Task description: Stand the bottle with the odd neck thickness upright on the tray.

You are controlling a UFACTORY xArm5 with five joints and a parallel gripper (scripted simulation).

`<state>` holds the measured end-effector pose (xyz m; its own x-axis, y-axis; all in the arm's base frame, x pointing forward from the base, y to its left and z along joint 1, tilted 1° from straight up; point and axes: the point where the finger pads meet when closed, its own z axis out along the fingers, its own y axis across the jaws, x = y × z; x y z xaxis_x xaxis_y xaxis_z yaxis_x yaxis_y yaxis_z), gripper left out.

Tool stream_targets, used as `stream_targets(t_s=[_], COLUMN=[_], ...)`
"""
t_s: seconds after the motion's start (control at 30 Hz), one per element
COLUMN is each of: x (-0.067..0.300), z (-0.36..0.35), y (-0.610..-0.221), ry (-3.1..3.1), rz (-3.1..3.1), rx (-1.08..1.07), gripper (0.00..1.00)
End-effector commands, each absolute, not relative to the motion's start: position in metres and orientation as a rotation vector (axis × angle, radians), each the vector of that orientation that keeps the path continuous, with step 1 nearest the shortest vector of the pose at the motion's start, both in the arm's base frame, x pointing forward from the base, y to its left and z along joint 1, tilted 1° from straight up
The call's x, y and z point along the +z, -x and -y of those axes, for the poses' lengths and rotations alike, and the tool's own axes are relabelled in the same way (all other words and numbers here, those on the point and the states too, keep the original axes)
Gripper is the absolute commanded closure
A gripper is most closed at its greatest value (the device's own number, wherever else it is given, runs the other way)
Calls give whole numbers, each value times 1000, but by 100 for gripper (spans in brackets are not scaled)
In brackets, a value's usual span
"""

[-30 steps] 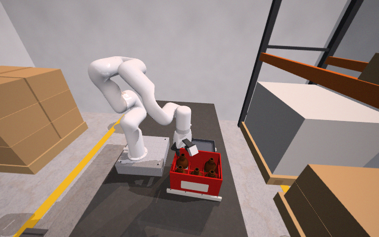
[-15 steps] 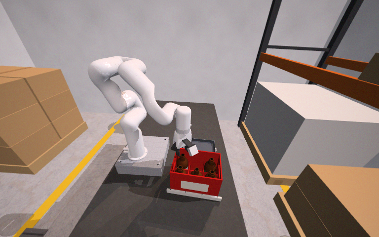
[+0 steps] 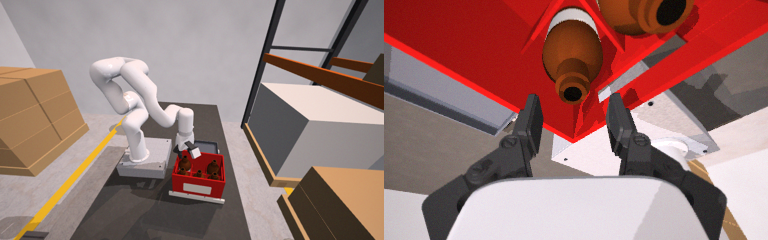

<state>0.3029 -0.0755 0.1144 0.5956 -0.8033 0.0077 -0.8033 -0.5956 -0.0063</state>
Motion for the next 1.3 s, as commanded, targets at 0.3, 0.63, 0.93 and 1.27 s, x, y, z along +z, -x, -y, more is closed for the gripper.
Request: stream_targets(t_s=[0.3, 0.63, 0.93, 1.27], x=[103, 91, 84, 79], z=[76, 76, 76, 76], y=[-304, -304, -304, -304], ry=[2803, 2803, 2803, 2803], rz=[-1411, -1411, -1411, -1411], rx=[-20, -20, -20, -20], gripper=[35, 35, 35, 35])
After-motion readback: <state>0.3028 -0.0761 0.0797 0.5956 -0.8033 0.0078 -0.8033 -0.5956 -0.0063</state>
